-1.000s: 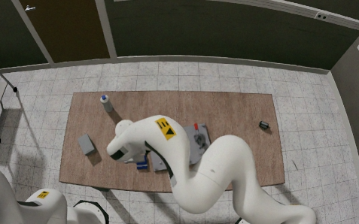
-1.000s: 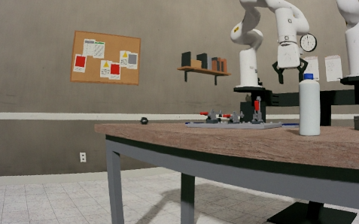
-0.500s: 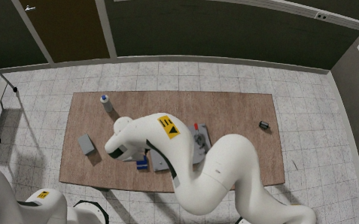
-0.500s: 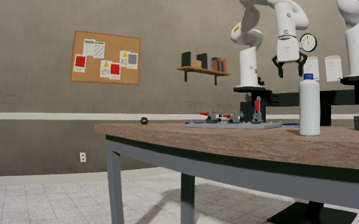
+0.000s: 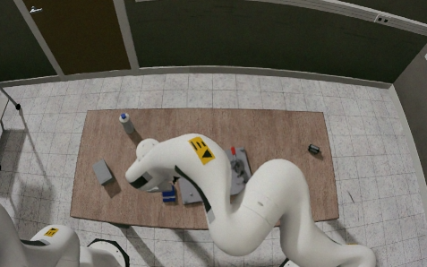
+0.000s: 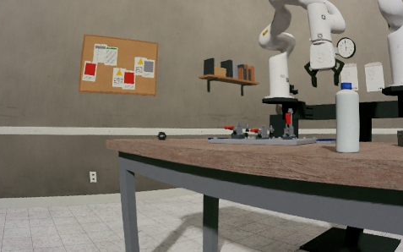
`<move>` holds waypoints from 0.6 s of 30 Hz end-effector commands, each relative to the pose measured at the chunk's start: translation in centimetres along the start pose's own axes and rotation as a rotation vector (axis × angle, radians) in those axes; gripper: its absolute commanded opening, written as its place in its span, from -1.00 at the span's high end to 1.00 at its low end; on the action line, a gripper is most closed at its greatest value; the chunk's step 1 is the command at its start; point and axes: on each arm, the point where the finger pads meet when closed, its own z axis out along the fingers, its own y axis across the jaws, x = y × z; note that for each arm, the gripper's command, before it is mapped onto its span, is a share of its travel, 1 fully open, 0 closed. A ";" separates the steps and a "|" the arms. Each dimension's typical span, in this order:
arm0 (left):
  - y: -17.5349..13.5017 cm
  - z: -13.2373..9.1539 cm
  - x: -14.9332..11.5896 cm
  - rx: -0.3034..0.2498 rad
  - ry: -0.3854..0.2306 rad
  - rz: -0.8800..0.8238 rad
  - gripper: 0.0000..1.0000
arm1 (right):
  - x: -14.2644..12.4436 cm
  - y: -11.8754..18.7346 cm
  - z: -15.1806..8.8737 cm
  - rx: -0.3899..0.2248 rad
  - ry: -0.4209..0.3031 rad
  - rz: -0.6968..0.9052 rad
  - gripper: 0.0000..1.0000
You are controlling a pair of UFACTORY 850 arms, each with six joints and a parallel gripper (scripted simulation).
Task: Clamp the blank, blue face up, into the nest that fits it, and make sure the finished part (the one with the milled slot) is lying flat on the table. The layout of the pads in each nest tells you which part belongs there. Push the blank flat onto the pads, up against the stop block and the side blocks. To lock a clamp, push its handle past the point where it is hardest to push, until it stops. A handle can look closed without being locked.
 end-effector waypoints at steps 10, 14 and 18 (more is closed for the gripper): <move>0.0 -0.1 0.0 0.000 0.002 0.000 -1.00 | -0.4 -2.9 -0.1 -0.002 -0.002 0.000 -1.00; 0.0 -0.1 0.0 0.000 0.002 0.000 -1.00 | -0.5 -4.2 -0.1 -0.002 -0.002 0.000 -1.00; 0.0 -0.1 0.0 0.000 0.002 0.000 -1.00 | -0.7 -5.9 -0.1 -0.001 -0.002 0.000 -1.00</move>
